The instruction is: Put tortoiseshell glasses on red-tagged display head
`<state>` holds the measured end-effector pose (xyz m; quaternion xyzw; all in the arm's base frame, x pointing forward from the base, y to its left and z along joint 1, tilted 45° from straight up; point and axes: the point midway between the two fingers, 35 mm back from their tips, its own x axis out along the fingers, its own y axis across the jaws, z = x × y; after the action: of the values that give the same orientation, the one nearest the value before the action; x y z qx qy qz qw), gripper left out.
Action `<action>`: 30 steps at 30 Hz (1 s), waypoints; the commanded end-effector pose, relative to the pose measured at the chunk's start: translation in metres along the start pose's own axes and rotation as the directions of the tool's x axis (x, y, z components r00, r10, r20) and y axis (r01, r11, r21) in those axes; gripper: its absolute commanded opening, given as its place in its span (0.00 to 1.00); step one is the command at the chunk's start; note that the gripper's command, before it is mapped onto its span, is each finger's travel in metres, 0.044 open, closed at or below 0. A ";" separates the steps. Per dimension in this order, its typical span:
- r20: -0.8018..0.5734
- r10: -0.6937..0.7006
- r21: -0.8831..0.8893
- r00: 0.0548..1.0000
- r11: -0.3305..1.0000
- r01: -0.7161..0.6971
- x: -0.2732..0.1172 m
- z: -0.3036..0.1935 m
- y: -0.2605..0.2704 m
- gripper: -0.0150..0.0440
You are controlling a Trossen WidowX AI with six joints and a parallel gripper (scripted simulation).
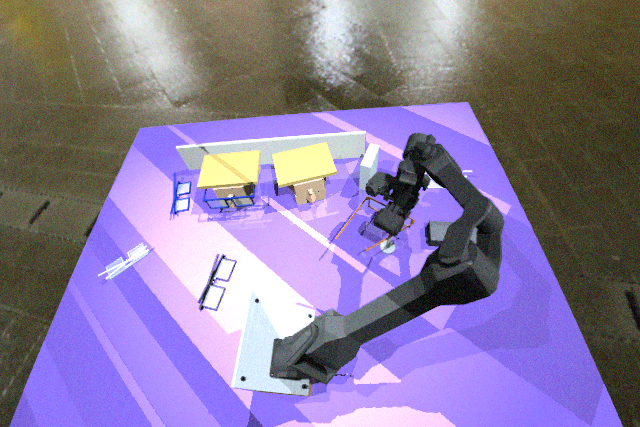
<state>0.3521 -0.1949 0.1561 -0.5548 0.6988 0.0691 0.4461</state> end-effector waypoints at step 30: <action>-0.002 -0.003 0.006 1.000 1.000 0.003 -0.001 0.022 -0.010 0.25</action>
<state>0.3697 -0.1861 0.1474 -0.5545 0.6988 0.0687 0.4467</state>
